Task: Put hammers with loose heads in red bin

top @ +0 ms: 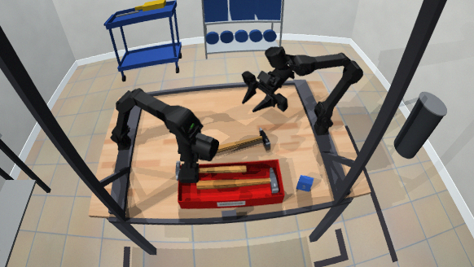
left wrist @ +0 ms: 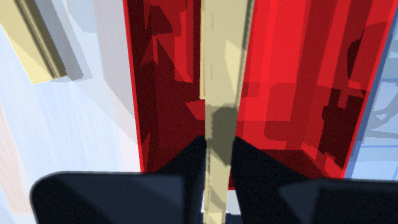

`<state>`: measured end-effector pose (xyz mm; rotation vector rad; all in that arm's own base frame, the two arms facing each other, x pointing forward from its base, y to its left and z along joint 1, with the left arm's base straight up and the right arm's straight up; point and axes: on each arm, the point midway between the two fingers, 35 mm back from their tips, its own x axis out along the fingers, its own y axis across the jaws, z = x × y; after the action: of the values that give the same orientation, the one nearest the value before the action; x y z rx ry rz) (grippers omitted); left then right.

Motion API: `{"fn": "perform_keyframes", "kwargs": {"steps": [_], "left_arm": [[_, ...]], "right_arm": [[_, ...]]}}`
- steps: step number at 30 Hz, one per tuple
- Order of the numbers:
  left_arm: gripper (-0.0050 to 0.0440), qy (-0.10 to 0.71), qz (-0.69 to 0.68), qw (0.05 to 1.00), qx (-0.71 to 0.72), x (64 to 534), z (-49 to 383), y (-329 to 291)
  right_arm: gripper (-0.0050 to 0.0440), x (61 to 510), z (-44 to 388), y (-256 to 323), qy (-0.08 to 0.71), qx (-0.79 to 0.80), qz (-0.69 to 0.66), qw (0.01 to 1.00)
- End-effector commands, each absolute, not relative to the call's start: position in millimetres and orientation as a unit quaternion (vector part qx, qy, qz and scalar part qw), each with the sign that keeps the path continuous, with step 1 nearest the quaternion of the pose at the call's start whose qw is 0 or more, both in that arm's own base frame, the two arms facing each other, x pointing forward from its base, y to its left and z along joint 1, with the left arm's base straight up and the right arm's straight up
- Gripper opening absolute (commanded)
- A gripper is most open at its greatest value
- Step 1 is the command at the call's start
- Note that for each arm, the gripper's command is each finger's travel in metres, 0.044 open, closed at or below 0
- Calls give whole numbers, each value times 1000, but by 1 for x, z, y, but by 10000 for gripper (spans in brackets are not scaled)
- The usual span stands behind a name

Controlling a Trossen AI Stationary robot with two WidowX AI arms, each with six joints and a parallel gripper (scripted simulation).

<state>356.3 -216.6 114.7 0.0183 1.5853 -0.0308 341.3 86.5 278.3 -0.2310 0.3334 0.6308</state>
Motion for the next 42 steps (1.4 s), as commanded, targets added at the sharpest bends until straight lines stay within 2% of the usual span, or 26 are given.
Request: {"fn": "perform_keyframes", "kwargs": {"steps": [1, 18, 25, 31, 42], "left_arm": [[24, 702, -14, 712, -1, 368, 130, -246], [24, 701, -13, 713, -3, 370, 132, -258], [24, 700, -15, 714, -3, 371, 132, -256], [24, 699, -16, 715, -4, 370, 122, -256], [24, 706, -12, 709, 1, 372, 68, -256]], "right_arm": [[218, 334, 297, 97, 142, -128, 316, 929], [218, 325, 301, 113, 155, -132, 304, 931], [218, 319, 282, 115, 184, -132, 296, 928], [218, 316, 276, 116, 195, -131, 291, 927], [218, 310, 258, 118, 220, -128, 277, 927]]}}
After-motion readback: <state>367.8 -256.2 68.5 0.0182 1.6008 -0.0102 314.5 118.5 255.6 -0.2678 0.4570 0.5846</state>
